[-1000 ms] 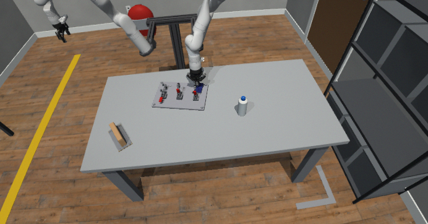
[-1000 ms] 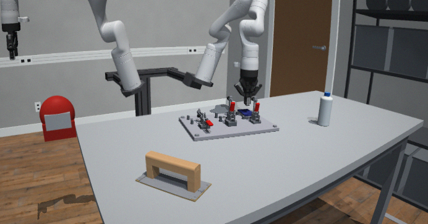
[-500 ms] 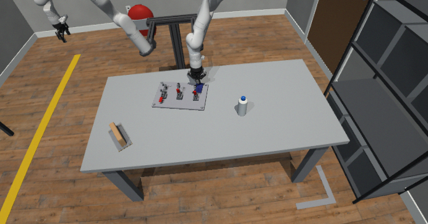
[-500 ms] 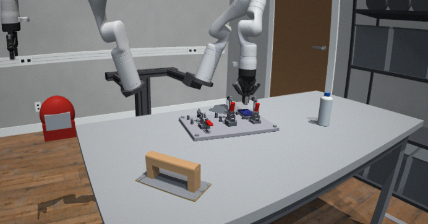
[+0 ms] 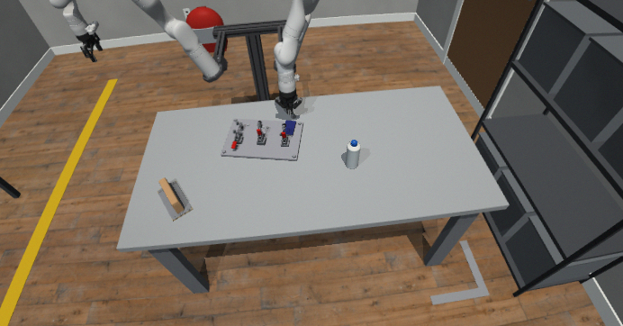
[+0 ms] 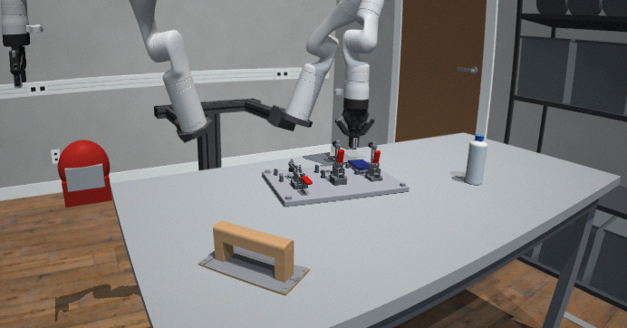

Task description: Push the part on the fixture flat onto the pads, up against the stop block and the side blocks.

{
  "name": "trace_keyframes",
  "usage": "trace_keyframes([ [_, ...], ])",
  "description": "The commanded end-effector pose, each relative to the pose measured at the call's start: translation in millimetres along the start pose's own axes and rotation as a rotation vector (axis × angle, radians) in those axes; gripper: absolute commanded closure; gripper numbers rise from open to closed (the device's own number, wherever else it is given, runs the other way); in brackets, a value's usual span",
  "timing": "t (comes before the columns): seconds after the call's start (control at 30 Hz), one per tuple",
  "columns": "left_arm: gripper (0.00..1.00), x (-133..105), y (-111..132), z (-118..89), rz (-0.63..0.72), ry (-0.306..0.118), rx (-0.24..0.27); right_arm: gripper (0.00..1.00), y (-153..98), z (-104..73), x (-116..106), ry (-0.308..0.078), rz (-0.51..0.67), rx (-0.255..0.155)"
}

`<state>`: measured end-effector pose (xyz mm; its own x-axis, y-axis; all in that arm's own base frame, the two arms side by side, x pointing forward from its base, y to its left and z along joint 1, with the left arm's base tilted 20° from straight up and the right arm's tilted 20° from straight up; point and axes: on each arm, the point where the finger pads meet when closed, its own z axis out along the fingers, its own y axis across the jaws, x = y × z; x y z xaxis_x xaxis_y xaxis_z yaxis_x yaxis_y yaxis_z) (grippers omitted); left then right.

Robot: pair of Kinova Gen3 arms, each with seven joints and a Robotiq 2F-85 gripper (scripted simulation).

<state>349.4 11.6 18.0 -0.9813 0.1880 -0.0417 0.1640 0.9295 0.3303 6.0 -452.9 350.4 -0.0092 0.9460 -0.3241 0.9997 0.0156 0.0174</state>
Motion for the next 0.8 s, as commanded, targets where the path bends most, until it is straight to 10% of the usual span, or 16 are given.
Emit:
trace_keyframes([
  [0.0, 0.903, 12, 1, 0, 0.0, -0.007, -0.002, 0.002, 0, -0.7, 0, -0.002, 0.0, -0.001],
  [0.77, 0.903, 23, 1, 1, 0.0, -0.007, -0.002, 0.002, 0, -0.7, 0, -0.002, 0.0, -0.001],
])
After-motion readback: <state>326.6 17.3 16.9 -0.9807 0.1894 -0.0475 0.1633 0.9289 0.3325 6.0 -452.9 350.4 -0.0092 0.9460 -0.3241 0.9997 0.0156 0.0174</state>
